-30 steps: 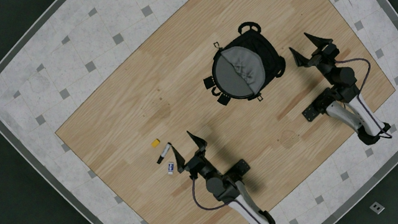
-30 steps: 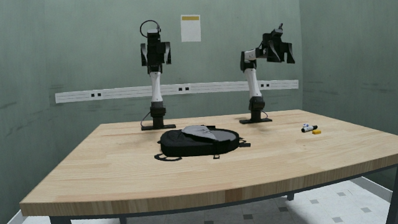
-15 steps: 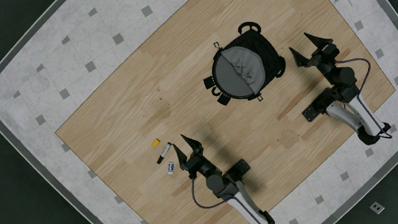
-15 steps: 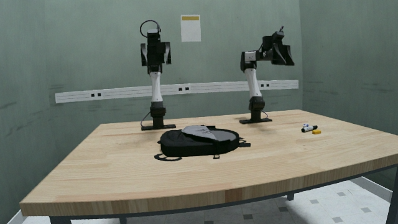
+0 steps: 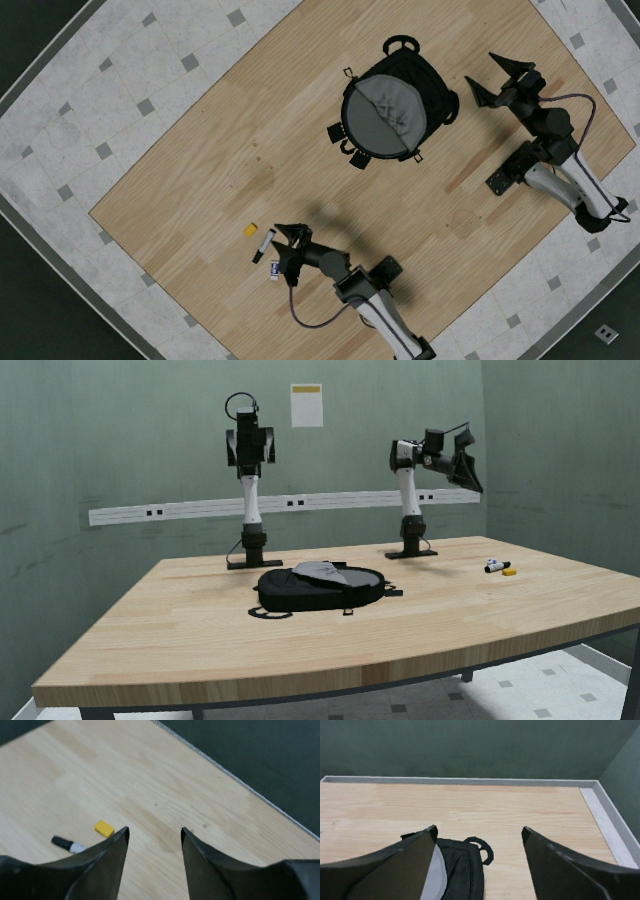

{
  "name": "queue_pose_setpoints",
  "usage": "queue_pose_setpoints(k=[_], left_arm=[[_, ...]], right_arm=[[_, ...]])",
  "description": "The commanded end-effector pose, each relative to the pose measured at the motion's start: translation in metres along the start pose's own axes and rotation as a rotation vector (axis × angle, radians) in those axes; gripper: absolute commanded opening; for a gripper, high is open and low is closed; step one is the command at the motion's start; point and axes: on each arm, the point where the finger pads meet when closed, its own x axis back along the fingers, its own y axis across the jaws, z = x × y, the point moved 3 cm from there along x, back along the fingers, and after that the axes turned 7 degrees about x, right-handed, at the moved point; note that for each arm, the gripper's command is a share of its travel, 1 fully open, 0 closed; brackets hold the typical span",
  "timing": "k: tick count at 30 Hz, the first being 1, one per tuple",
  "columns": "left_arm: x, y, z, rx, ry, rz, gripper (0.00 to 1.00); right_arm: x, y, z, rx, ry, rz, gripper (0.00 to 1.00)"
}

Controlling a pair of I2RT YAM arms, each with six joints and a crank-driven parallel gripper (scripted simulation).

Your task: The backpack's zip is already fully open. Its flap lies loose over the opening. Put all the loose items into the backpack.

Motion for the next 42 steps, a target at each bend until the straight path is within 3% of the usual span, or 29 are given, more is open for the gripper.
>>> queue_pose_setpoints(k=[1, 2, 17, 19, 25, 42], left_arm=[[-0.007, 0.017, 0.002, 0.092, 0.02, -0.171, 0.53], [-0.007, 0.017, 0.002, 0.092, 0.02, -0.171, 0.53], [-0.068, 0.101, 0.082, 0.403, 0.192, -0.885, 0.53], [-0.068, 0.101, 0.082, 0.403, 0.192, -0.885, 0.53], [-0.095, 0.139, 0.112, 0.527, 0.256, -1.177, 0.53], [-0.09, 0.139, 0.109, 0.536, 0.249, -1.171, 0.53]], right_arm=[[0.001, 0.0, -0.005, 0.002, -0.014, 0.0, 0.9], [0.001, 0.0, -0.005, 0.002, -0.014, 0.0, 0.9], [0.001, 0.0, -0.005, 0.002, -0.014, 0.0, 0.9], [0.001, 0.0, -0.005, 0.002, -0.014, 0.0, 0.9], [0.001, 0.0, -0.005, 0.002, -0.014, 0.0, 0.9], [0.001, 0.0, -0.005, 0.002, -0.014, 0.0, 0.9]])
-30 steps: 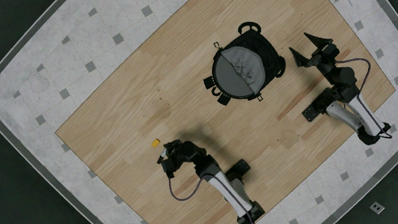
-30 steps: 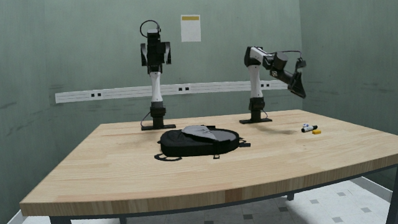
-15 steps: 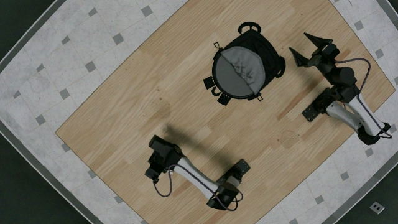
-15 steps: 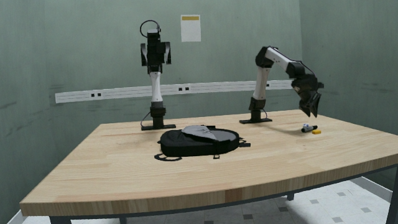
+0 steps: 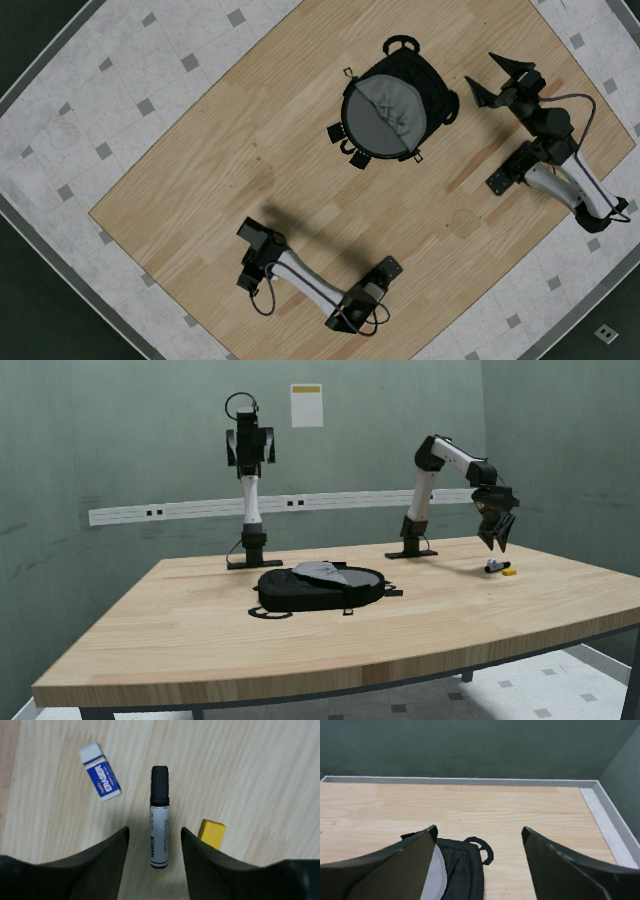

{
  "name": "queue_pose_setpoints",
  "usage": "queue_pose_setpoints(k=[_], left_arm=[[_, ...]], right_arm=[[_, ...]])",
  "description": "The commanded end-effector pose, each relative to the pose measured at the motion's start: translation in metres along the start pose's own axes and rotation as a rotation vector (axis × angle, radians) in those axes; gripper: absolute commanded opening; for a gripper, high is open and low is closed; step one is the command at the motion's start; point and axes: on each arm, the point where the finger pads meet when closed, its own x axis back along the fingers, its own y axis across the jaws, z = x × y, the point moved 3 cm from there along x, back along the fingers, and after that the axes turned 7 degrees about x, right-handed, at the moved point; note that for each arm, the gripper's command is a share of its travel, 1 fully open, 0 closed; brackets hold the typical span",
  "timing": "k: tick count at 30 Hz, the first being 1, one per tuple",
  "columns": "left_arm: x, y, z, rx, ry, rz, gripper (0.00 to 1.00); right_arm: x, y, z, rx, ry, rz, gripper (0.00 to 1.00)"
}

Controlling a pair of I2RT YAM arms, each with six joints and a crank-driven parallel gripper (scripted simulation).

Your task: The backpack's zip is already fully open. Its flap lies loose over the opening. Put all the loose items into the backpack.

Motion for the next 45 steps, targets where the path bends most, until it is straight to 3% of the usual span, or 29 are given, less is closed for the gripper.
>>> queue_pose_setpoints(k=[1, 20, 24, 32, 33, 38, 39, 45], left_arm=[[0.004, -0.006, -0.005, 0.026, 0.005, 0.001, 0.53], [-0.049, 0.0, 0.037, 0.005, -0.001, -0.013, 0.53], [-0.036, -0.016, 0.03, 0.039, 0.013, 0.033, 0.53], [-0.039, -0.016, 0.031, 0.031, 0.008, 0.025, 0.53], [-0.039, -0.01, 0.031, 0.024, 0.002, 0.016, 0.44], [-0.039, -0.011, 0.031, 0.024, 0.002, 0.016, 0.44], [-0.039, -0.011, 0.031, 0.024, 0.002, 0.016, 0.35], [-0.039, -0.011, 0.031, 0.024, 0.002, 0.016, 0.35]], right_arm=[[0.001, 0.0, -0.005, 0.002, -0.014, 0.0, 0.9], [0.001, 0.0, -0.005, 0.002, -0.014, 0.0, 0.9], [0.001, 0.0, -0.005, 0.002, -0.014, 0.0, 0.9], [0.001, 0.0, -0.005, 0.002, -0.014, 0.0, 0.9], [0.001, 0.0, -0.005, 0.002, -0.014, 0.0, 0.9], [0.001, 0.0, -0.005, 0.002, -0.014, 0.0, 0.9], [0.001, 0.0, -0.005, 0.002, -0.014, 0.0, 0.9], [0.001, 0.0, -0.005, 0.002, -0.014, 0.0, 0.9]])
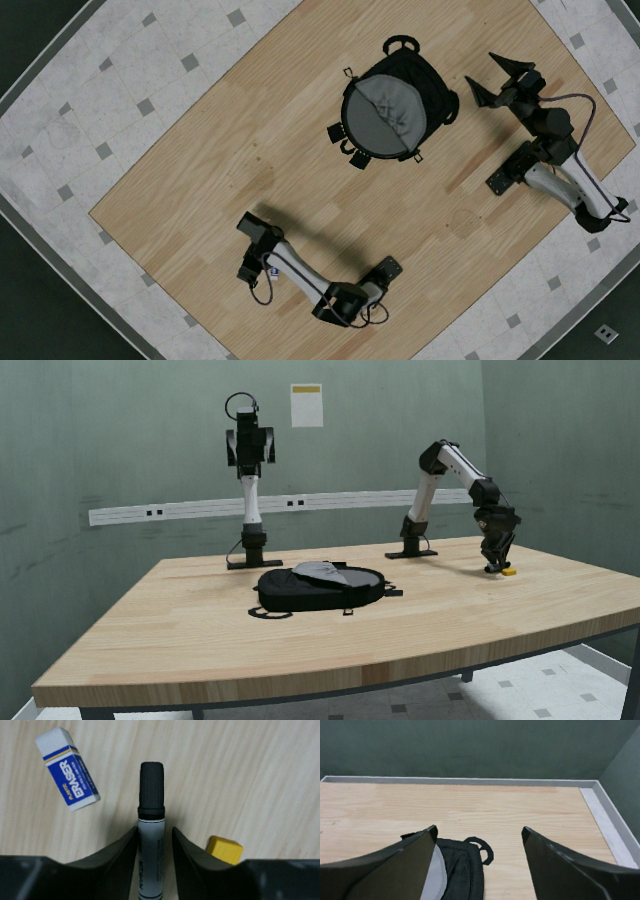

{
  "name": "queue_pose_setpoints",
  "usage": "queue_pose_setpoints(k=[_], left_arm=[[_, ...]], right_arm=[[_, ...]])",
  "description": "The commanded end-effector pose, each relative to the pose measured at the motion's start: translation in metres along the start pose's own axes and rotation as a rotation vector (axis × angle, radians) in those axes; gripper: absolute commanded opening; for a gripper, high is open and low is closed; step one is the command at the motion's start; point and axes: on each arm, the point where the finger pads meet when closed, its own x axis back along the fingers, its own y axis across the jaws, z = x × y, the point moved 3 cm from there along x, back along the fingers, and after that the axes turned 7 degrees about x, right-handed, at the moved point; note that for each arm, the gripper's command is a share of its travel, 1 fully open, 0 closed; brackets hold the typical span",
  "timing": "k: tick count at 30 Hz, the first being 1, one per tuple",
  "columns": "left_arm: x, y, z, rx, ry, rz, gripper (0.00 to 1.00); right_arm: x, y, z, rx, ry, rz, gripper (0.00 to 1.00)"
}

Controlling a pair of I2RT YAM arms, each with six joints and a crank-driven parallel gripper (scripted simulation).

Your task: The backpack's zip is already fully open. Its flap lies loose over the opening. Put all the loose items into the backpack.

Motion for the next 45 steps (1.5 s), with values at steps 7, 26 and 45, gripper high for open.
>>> queue_pose_setpoints(k=[7, 26, 45], left_arm=[[0.005, -0.008, -0.004, 0.017, 0.003, 0.022, 0.25], [0.003, -0.01, -0.006, 0.0, 0.004, 0.001, 0.16], [0.083, -0.016, -0.073, 0.038, 0.007, 0.043, 0.16]], right_arm=[[0.001, 0.0, -0.005, 0.002, -0.014, 0.0, 0.9], [0.001, 0.0, -0.005, 0.002, -0.014, 0.0, 0.9], [0.001, 0.0, -0.005, 0.002, -0.014, 0.0, 0.9]])
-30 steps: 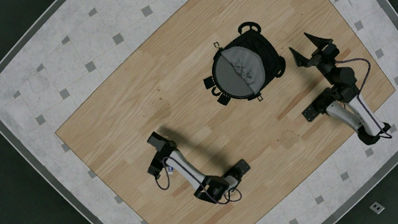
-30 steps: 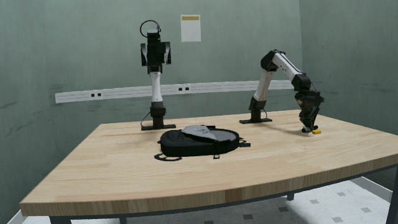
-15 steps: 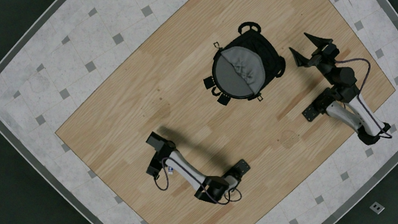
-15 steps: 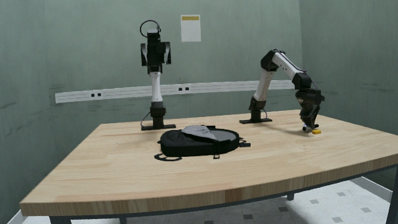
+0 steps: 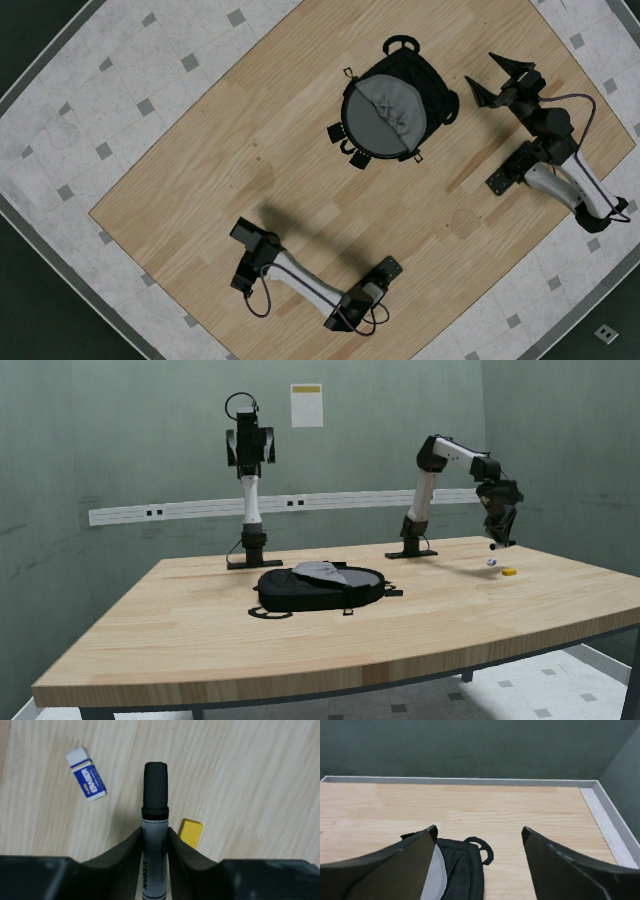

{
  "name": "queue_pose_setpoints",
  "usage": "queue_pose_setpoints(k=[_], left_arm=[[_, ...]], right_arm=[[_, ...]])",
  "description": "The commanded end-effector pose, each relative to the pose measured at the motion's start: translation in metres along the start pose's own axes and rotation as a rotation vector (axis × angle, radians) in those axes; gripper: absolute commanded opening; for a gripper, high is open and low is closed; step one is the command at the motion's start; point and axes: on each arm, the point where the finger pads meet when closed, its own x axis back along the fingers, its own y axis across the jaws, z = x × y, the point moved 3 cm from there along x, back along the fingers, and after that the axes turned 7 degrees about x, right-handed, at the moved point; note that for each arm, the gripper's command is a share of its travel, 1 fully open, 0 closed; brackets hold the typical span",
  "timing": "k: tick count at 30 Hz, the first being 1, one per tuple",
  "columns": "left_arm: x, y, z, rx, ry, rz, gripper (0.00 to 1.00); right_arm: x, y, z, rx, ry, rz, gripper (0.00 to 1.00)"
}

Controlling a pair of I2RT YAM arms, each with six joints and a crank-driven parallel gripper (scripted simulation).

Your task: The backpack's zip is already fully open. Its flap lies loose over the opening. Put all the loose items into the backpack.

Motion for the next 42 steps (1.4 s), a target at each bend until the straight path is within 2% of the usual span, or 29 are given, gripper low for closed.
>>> queue_pose_setpoints(k=[1, 4, 6, 7, 11, 13, 21, 24, 38, 40, 42], left_arm=[[0.031, 0.0, -0.029, 0.017, 0.001, 0.016, 0.16], [0.042, -0.001, -0.039, 0.017, 0.001, 0.016, 0.16], [0.042, -0.001, -0.039, 0.017, 0.001, 0.016, 0.16], [0.032, -0.001, -0.03, -0.017, -0.005, -0.025, 0.16], [0.047, 0.002, -0.043, 0.02, 0.001, 0.015, 0.16], [0.054, 0.012, -0.021, -0.065, 0.009, 0.064, 0.16], [0.101, 0.041, 0.033, -0.312, 0.047, 0.264, 0.16], [0.106, 0.044, 0.038, -0.34, 0.037, 0.292, 0.16], [0.189, 0.091, 0.127, -0.765, 0.107, 0.654, 0.16], [0.189, 0.091, 0.127, -0.765, 0.107, 0.654, 0.16], [0.207, 0.094, 0.138, -0.812, 0.121, 0.722, 0.16]], right_arm=[[0.001, 0.0, -0.005, 0.002, -0.014, 0.0, 0.9], [0.001, 0.0, -0.005, 0.002, -0.014, 0.0, 0.9], [0.001, 0.0, -0.005, 0.002, -0.014, 0.0, 0.9], [0.001, 0.0, -0.005, 0.002, -0.014, 0.0, 0.9], [0.001, 0.0, -0.005, 0.002, -0.014, 0.0, 0.9], [0.001, 0.0, -0.005, 0.002, -0.014, 0.0, 0.9], [0.001, 0.0, -0.005, 0.002, -0.014, 0.0, 0.9], [0.001, 0.0, -0.005, 0.002, -0.014, 0.0, 0.9], [0.001, 0.0, -0.005, 0.002, -0.014, 0.0, 0.9], [0.001, 0.0, -0.005, 0.002, -0.014, 0.0, 0.9], [0.001, 0.0, -0.005, 0.002, -0.014, 0.0, 0.9]])
